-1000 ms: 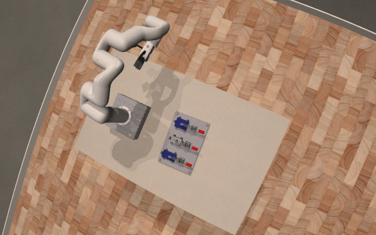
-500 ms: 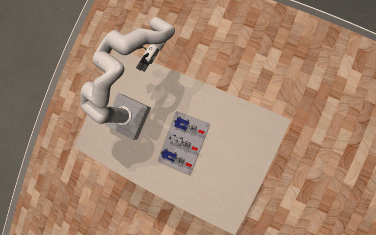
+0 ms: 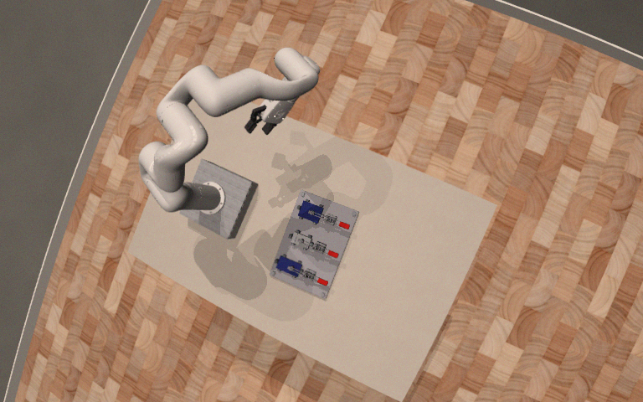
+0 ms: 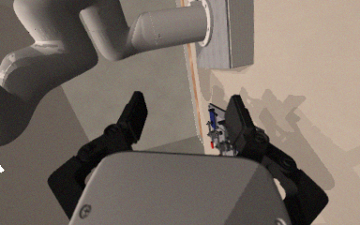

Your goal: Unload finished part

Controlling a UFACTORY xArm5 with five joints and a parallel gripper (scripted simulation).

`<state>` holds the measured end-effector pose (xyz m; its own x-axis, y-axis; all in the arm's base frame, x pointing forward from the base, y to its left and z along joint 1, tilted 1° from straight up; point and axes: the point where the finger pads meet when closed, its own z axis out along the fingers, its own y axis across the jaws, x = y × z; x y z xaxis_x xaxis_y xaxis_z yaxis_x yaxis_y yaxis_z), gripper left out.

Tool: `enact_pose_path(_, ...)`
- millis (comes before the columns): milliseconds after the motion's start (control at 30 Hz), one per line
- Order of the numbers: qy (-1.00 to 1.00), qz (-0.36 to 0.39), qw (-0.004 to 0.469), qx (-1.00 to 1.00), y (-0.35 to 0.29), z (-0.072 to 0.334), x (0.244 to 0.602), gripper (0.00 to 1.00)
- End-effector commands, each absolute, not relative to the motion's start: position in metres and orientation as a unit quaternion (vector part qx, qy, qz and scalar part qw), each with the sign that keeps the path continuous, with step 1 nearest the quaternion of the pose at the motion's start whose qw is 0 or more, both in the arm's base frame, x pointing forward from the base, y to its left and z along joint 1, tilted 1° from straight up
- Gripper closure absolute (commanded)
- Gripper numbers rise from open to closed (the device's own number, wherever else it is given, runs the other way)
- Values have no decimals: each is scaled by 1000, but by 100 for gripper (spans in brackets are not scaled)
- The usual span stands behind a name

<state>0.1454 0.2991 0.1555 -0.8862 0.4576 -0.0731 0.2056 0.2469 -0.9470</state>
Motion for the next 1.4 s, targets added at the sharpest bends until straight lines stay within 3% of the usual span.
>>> enact_pose_path(0, -786, 539, 96, -287, 292, 159, 170, 0)
enact_pose_path(633, -723, 421, 57, -544, 250, 170, 247, 0)
enact_pose_path(1367, -493, 250, 19, -833, 165, 196, 336, 0)
